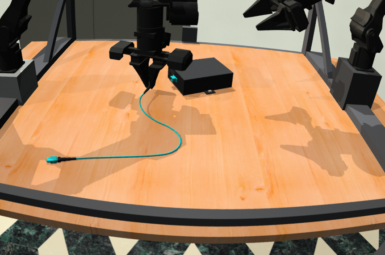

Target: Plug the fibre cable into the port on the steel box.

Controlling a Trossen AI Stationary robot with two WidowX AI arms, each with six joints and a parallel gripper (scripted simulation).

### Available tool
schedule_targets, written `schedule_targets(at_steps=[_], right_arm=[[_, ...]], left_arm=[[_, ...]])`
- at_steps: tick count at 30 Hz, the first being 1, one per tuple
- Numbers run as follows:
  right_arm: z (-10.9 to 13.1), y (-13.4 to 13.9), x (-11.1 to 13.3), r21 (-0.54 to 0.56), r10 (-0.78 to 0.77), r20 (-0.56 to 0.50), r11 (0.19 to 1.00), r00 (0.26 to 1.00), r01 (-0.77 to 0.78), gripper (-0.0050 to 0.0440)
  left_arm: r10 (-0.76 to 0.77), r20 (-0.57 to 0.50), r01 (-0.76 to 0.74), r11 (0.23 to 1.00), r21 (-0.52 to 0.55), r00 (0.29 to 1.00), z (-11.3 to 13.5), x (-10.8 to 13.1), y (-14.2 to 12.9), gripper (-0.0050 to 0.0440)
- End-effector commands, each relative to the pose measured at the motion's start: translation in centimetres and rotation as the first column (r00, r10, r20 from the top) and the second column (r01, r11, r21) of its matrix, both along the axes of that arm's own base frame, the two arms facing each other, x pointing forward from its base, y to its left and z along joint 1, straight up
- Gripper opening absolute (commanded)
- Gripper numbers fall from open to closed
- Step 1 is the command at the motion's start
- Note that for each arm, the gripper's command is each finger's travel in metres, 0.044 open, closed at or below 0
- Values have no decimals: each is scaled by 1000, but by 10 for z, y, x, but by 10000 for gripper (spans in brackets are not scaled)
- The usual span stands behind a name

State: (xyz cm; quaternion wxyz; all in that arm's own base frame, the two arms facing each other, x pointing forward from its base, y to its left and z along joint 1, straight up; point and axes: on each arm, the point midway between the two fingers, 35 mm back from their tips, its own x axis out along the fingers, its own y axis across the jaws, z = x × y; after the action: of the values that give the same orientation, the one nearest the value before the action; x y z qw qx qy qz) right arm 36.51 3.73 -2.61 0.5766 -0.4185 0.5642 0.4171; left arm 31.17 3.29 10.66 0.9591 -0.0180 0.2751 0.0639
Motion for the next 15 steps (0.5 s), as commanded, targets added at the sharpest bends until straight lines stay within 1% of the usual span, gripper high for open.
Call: schedule_targets(at_steps=[1,2,6,10,15], right_arm=[[11,1,5,-3,-168,37,986,985,168,3],[11,1,5,-3,-168,37,986,985,168,3],[8,7,7,4,-355,27,935,935,355,3],[5,13,5,4,-513,13,859,858,513,3],[5,20,4,5,-670,6,742,742,670,3]], left_arm=[[-1,18,1,1000,1,1000,7,2,0,440],[-1,18,1,1000,1,1000,7,2,0,440],[-1,18,1,1000,1,1000,7,2,0,440],[-1,18,1,1000,1,1000,7,2,0,440],[-1,18,1,1000,1,1000,7,2,0,440]])
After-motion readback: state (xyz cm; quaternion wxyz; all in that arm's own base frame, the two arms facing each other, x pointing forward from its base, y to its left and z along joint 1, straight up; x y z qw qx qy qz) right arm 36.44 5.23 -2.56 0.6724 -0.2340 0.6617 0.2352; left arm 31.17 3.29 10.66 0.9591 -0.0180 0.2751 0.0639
